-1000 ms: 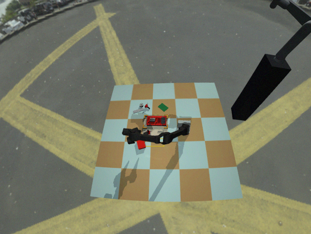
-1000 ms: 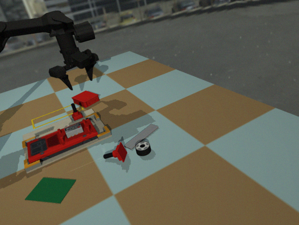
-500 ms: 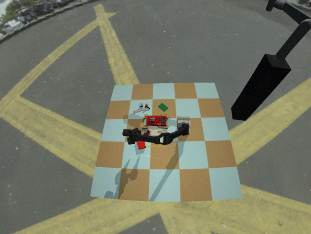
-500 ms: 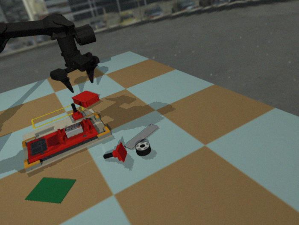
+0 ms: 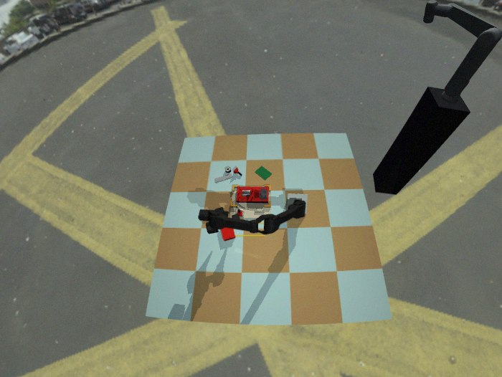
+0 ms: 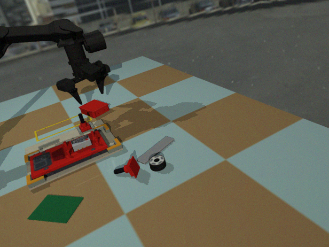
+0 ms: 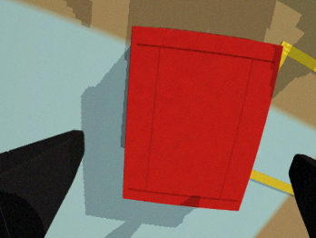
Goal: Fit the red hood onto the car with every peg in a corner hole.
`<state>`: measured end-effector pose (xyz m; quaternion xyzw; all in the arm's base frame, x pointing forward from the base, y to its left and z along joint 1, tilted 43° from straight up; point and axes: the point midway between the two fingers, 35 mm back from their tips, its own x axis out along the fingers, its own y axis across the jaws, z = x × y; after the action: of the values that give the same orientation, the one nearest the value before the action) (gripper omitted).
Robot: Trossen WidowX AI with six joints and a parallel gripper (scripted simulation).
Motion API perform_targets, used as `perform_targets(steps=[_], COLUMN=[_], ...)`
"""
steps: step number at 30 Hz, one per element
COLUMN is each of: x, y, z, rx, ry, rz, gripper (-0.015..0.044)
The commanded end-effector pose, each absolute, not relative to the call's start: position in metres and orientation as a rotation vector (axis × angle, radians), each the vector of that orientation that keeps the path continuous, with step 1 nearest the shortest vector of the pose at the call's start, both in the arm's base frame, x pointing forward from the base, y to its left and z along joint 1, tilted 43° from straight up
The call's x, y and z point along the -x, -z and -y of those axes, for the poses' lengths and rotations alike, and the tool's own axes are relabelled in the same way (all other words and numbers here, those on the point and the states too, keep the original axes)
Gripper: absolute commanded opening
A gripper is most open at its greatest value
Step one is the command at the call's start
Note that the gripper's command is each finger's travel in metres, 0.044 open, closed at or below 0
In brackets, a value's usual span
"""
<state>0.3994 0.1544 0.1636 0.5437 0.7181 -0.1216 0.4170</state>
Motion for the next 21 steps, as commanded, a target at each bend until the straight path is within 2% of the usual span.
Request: perform_targets(steps=[1, 21], x=[-0.398, -0.395], y=[-0.160, -0.150], z=[-0.157, -0.167], rx=[-1.369, -1.370], ry=[0.311, 0.310], rz=[-1.809, -1.810], gripper=[0.0440, 0.0440])
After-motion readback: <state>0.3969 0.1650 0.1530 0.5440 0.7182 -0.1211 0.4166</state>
